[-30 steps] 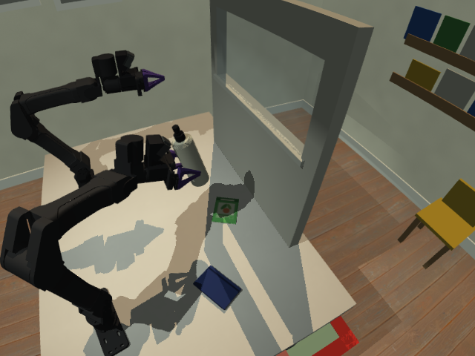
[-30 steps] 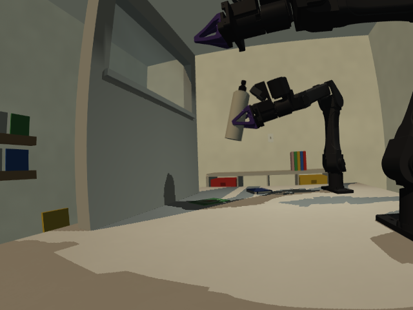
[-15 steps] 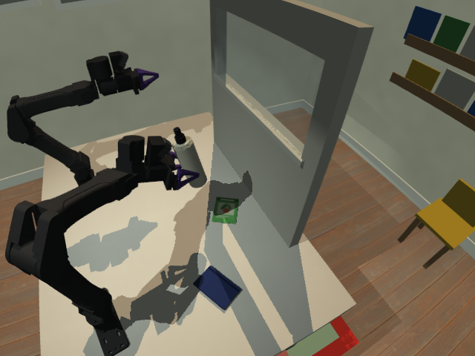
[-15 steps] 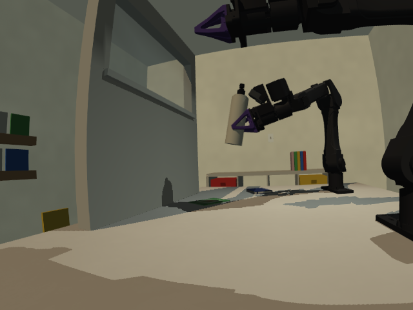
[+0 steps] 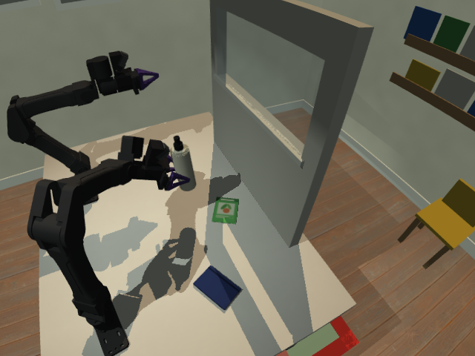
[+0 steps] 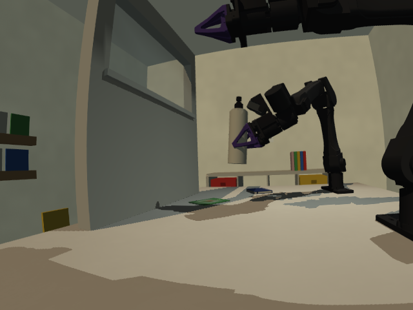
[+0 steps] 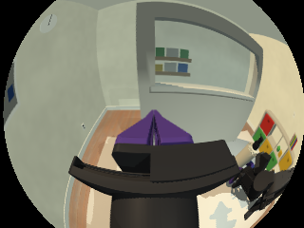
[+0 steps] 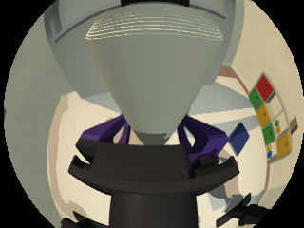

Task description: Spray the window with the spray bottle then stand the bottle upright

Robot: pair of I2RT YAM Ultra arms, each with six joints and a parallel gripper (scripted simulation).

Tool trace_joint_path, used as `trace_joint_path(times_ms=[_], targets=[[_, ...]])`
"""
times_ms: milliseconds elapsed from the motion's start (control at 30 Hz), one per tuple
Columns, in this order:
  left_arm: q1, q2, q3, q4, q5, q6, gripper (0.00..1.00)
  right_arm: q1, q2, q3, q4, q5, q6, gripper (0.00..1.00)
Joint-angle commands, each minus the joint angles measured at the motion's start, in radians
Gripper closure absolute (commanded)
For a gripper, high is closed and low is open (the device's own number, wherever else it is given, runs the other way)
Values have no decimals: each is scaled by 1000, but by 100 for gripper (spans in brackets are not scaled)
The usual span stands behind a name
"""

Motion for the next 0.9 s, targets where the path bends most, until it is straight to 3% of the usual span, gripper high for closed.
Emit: trace_joint_path(times_ms=[0, 500, 867], targets=[[12, -11, 8, -18, 8, 6, 100, 46, 65, 60, -98, 68, 139, 100], [12, -11, 8, -18, 8, 6, 100, 175, 320, 250, -357, 171, 483, 100], [12, -11, 8, -18, 8, 6, 100, 197, 385, 325, -447, 176, 536, 100]])
